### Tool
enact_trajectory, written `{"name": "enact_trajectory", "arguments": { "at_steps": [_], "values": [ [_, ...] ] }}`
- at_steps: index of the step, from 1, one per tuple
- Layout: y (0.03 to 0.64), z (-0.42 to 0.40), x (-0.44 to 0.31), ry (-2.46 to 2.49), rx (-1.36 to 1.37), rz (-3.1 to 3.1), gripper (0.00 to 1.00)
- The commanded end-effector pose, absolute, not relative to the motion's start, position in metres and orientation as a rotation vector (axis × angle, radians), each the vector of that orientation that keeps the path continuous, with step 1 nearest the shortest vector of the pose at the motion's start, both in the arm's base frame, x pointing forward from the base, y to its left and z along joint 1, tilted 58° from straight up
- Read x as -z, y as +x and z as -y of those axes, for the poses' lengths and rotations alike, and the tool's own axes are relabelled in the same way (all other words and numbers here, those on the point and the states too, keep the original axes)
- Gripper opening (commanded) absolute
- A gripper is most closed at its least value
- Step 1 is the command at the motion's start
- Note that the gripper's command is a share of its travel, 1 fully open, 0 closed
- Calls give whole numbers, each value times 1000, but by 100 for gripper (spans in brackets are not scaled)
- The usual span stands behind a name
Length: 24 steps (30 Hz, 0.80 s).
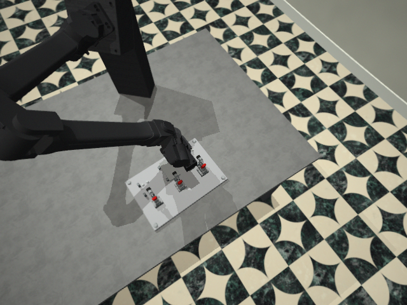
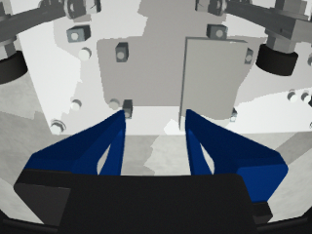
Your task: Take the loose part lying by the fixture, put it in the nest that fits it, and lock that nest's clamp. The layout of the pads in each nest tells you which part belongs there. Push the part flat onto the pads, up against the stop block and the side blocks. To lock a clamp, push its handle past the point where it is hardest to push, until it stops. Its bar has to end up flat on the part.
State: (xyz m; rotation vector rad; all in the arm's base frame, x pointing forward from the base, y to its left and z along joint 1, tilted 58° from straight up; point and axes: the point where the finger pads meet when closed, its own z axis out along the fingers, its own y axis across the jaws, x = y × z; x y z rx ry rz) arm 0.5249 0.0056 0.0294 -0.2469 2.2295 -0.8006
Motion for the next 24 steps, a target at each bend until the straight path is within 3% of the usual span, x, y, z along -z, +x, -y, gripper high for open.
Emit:
{"name": "enact_trajectory", "arguments": {
  "at_steps": [1, 14, 24],
  "values": [
    [507, -22, -42, -259, 783, -2225, 45],
    [434, -70, -99, -253, 781, -2219, 45],
    [427, -72, -97, -253, 798, -2242, 45]
  ]
}}
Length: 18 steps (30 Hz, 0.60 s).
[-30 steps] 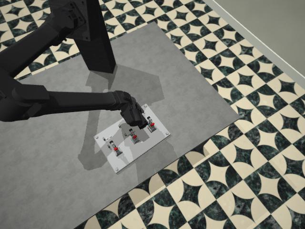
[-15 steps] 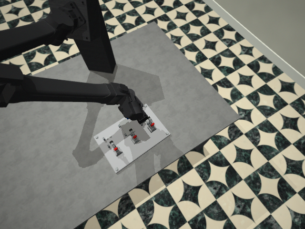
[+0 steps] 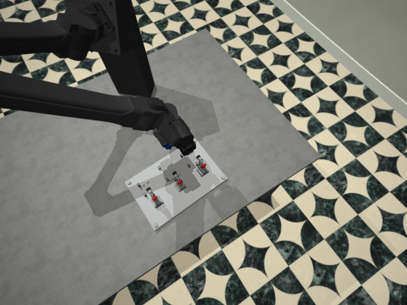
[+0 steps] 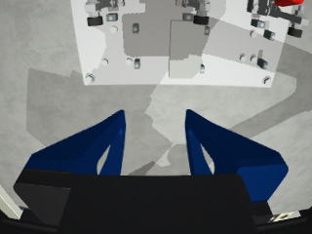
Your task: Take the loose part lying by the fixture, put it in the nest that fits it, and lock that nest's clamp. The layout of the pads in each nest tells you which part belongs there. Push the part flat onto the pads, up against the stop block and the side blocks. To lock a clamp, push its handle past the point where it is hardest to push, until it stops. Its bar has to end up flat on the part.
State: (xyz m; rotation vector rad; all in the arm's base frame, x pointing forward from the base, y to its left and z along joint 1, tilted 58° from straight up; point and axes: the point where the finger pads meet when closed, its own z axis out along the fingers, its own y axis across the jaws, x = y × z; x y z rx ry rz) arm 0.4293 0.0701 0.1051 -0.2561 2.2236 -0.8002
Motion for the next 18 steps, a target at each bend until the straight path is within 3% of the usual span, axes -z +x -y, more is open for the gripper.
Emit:
{"name": "enact_trajectory", "arguments": {
  "at_steps": [1, 18],
  "values": [
    [428, -73, -99, -255, 794, -2239, 45],
    [464, -64, -155, -239, 798, -2224, 45]
  ]
}}
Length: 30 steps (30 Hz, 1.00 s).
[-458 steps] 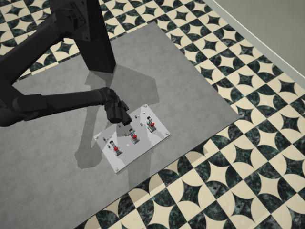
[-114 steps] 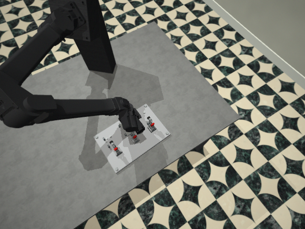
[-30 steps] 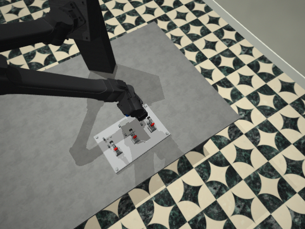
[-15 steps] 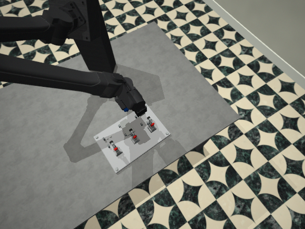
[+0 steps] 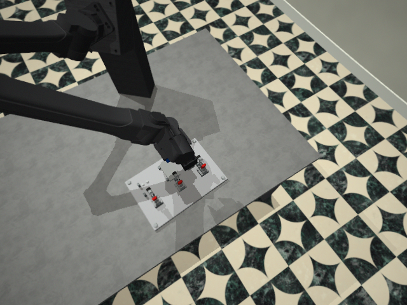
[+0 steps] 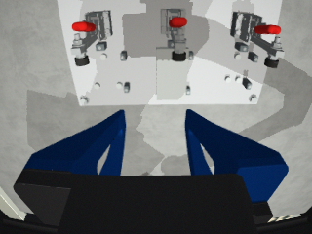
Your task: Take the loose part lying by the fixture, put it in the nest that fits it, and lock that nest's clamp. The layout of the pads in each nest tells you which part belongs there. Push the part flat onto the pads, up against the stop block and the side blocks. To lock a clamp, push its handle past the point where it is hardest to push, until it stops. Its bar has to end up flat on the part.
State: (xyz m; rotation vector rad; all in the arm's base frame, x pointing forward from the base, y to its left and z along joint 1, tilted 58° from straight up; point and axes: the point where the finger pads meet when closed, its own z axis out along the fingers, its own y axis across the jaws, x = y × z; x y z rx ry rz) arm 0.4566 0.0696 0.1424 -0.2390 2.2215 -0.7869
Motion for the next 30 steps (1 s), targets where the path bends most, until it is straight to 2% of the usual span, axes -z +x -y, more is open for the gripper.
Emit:
{"name": "enact_trajectory", "arguments": {
  "at_steps": [1, 12, 30],
  "values": [
    [467, -64, -162, -236, 795, -2220, 45],
    [491, -62, -191, -240, 800, -2225, 45],
    [500, -60, -184, -238, 798, -2222, 45]
  ]
}}
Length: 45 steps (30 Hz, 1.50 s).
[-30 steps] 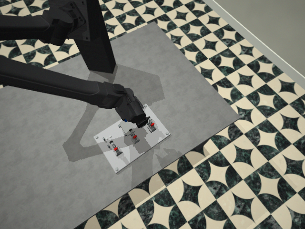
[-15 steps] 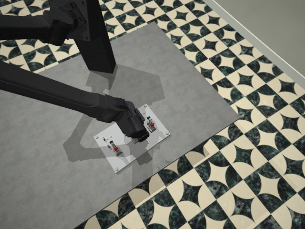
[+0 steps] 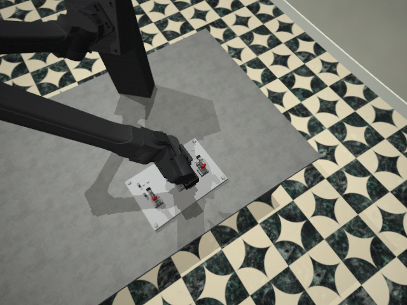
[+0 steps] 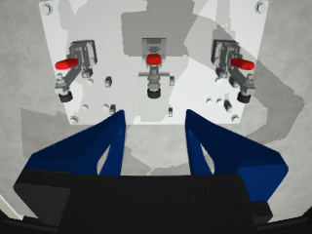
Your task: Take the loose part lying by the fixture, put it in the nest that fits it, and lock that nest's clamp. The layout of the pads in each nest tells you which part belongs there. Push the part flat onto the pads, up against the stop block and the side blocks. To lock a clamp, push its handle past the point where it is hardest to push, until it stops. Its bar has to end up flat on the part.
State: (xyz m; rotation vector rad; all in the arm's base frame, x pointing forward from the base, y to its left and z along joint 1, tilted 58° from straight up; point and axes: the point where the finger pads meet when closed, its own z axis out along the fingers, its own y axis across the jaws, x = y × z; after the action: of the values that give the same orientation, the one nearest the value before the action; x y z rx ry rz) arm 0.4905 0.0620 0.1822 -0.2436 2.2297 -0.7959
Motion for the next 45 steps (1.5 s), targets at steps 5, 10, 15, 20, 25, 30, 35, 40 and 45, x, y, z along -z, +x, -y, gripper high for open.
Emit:
{"name": "enact_trajectory", "arguments": {
  "at_steps": [5, 10, 15, 20, 25, 30, 35, 40, 45],
  "values": [
    [508, -55, -180, -236, 796, -2219, 45],
    [521, -45, -169, -238, 798, -2220, 45],
    [536, -34, -156, -239, 799, -2221, 45],
    [544, -28, -149, -239, 800, -2222, 45],
    [557, -19, -138, -240, 801, -2223, 45],
    [565, -14, -131, -244, 800, -2223, 45],
    [567, -18, -128, -256, 795, -2222, 45],
    [567, -14, -136, -238, 792, -2211, 45],
    [565, -17, -134, -246, 791, -2215, 45]
  ]
}}
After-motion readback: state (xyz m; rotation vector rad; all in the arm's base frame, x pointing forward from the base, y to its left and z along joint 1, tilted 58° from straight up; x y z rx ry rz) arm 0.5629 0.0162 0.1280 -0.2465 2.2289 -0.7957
